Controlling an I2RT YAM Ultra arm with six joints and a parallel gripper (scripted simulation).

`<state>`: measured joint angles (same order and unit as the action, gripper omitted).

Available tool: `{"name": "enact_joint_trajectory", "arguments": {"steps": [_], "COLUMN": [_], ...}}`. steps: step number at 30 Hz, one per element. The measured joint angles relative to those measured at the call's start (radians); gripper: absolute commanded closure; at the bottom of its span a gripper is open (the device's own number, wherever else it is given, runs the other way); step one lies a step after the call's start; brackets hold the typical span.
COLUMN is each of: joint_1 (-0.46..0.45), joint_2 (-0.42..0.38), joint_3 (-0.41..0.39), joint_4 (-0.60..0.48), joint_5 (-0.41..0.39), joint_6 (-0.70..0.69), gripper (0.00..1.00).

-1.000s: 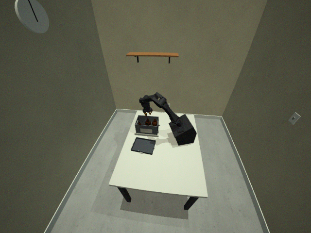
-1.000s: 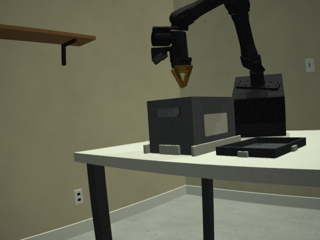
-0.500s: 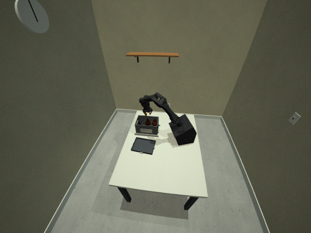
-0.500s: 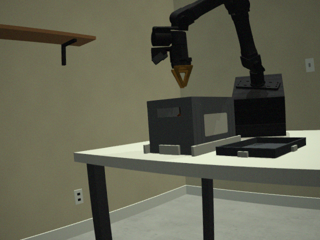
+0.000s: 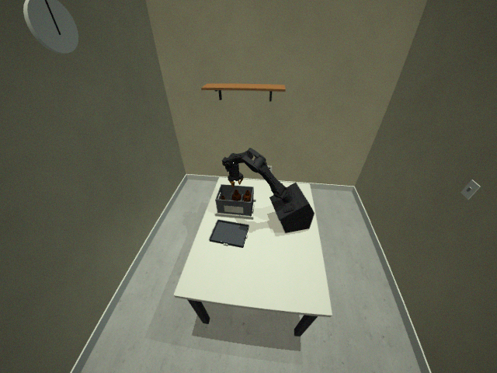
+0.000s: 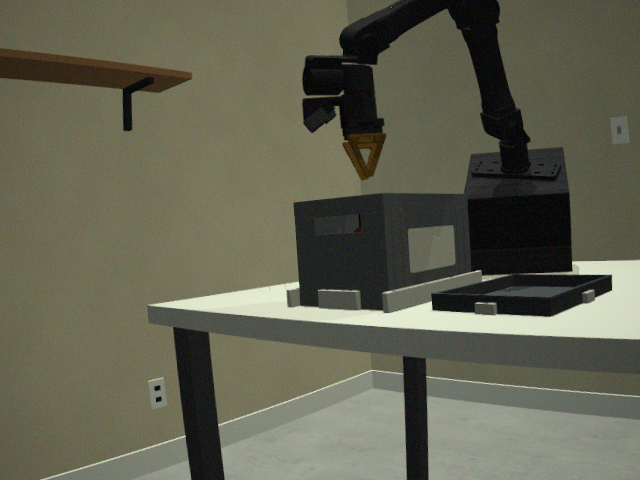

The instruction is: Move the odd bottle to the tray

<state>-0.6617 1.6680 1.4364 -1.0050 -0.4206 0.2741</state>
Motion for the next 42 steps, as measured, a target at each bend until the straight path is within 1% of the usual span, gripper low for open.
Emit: {"name": "enact_joint_trajectory", "arguments": {"steps": [25, 42], "joint_1": [0.040, 0.045], "joint_2": [0.033, 0.038], "joint_3": [-0.061, -0.067], "joint_4": [0.105, 0.133], "joint_5": [0.012, 0.015], "joint_6": [0.039, 0.049], "gripper": [0.39, 0.39]}}
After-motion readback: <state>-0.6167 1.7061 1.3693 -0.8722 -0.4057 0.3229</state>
